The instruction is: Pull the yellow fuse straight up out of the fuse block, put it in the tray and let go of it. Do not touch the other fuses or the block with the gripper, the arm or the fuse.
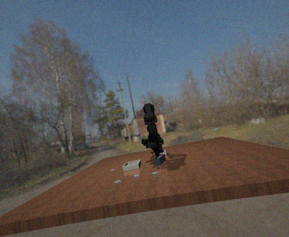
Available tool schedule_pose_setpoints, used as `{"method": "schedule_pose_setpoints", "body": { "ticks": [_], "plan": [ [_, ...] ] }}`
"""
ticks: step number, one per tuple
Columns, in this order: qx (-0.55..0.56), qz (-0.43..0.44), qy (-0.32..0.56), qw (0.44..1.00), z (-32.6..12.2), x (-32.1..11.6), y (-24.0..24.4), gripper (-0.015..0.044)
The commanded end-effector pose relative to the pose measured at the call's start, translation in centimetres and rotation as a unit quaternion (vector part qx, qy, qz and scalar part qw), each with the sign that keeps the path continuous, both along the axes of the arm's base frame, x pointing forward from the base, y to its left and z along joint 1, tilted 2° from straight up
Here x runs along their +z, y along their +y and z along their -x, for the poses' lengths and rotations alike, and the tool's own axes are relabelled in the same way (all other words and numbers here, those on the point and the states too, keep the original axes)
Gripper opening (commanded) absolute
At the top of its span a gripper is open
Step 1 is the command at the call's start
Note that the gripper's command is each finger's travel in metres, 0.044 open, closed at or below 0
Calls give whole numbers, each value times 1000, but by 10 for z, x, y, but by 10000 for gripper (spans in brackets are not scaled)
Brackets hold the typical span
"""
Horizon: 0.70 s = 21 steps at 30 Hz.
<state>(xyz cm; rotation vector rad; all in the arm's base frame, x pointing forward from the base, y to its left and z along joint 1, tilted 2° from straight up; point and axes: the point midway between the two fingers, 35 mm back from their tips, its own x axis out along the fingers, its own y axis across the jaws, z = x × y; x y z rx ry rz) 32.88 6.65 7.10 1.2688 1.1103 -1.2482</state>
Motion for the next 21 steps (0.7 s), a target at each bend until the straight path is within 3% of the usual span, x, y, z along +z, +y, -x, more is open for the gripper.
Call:
{"method": "schedule_pose_setpoints", "body": {
  "ticks": [1, 16, 21],
  "plan": [
    [1, -2, 0, 1000, 0, -2, 0, 67],
    [1, -2, 0, 1000, 0, -10, 0, 67],
    [0, 0, 0, 1000, -1, -9, 0, 34]
  ]
}}
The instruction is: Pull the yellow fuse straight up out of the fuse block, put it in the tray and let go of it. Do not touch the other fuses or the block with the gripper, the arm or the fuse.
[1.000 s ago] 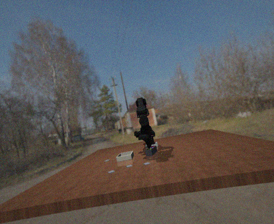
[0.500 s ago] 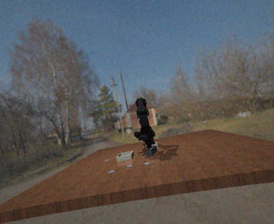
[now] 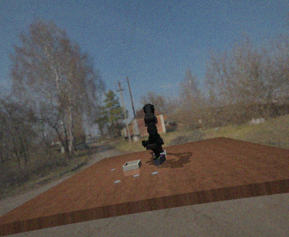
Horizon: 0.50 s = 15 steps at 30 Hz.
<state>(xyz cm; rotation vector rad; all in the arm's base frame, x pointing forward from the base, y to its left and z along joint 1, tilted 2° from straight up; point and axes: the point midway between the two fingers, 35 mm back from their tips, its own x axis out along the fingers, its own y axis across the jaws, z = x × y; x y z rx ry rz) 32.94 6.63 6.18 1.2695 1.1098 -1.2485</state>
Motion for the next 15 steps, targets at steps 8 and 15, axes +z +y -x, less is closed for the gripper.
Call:
{"method": "schedule_pose_setpoints", "body": {
  "ticks": [8, 15],
  "plan": [
    [0, 0, 0, 1000, 0, 0, 0, 0],
    [0, 0, 0, 1000, 0, 3, 0, 0]
  ]
}}
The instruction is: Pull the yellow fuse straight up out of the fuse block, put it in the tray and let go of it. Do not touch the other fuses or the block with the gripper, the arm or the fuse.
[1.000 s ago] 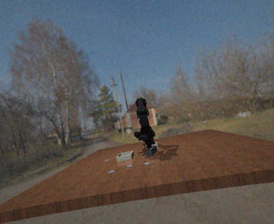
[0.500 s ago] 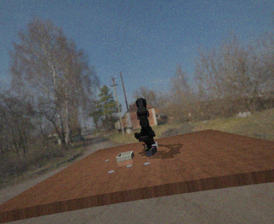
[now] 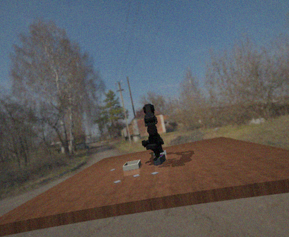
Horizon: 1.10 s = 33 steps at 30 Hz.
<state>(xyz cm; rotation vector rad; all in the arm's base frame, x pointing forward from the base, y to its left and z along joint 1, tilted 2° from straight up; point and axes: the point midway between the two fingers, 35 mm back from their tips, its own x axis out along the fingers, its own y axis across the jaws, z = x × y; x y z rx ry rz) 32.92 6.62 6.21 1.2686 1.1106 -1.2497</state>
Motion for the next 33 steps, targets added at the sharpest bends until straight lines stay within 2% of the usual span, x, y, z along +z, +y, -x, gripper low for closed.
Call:
{"method": "schedule_pose_setpoints", "body": {
  "ticks": [1, 33],
  "plan": [
    [0, 0, -1, 1000, 0, 3, 0, 0],
    [1, -1, -1, 1000, 0, 19, 1, 0]
  ]
}}
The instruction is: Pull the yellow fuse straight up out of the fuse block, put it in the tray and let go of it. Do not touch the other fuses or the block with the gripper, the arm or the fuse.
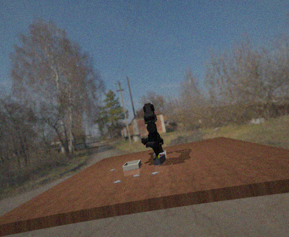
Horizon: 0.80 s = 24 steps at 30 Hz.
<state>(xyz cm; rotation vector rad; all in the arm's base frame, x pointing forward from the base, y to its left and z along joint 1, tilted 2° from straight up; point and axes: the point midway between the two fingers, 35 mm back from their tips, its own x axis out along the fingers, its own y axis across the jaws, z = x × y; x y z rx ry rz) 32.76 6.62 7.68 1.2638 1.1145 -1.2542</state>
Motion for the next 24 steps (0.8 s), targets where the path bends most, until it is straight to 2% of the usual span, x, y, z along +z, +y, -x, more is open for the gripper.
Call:
{"method": "schedule_pose_setpoints", "body": {
  "ticks": [1, 24],
  "plan": [
    [0, -2, -4, 1000, -2, 5, 1, 0],
    [1, -3, -3, 1000, -1, 16, 1, 0]
  ]
}}
